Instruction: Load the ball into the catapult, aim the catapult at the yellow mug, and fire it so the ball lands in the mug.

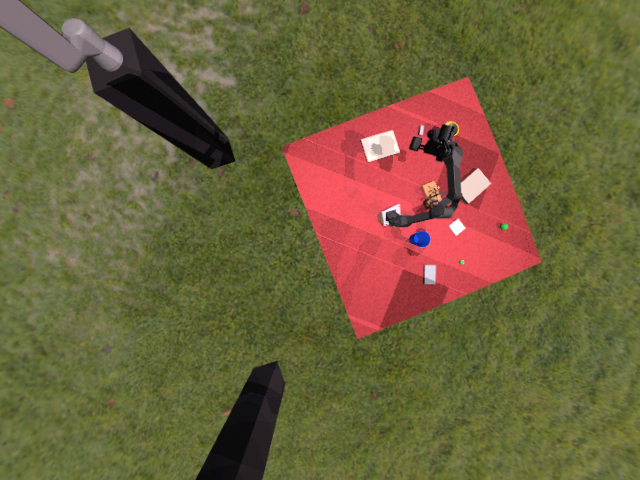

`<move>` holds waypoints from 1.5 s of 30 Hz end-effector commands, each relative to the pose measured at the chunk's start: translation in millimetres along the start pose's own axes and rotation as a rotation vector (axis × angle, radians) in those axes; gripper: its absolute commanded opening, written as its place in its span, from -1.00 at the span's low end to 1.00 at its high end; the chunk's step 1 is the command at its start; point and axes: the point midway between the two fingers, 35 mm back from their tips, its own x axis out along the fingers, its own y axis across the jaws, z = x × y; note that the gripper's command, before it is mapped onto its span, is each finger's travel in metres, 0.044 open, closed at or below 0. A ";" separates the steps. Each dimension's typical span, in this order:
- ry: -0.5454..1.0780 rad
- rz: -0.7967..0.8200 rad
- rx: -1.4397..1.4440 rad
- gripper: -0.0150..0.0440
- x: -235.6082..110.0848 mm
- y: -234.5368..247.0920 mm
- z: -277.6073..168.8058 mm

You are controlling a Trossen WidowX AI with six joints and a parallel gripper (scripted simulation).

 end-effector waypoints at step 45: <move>0.518 -0.048 -0.566 1.00 52.1 -217.6 -177.8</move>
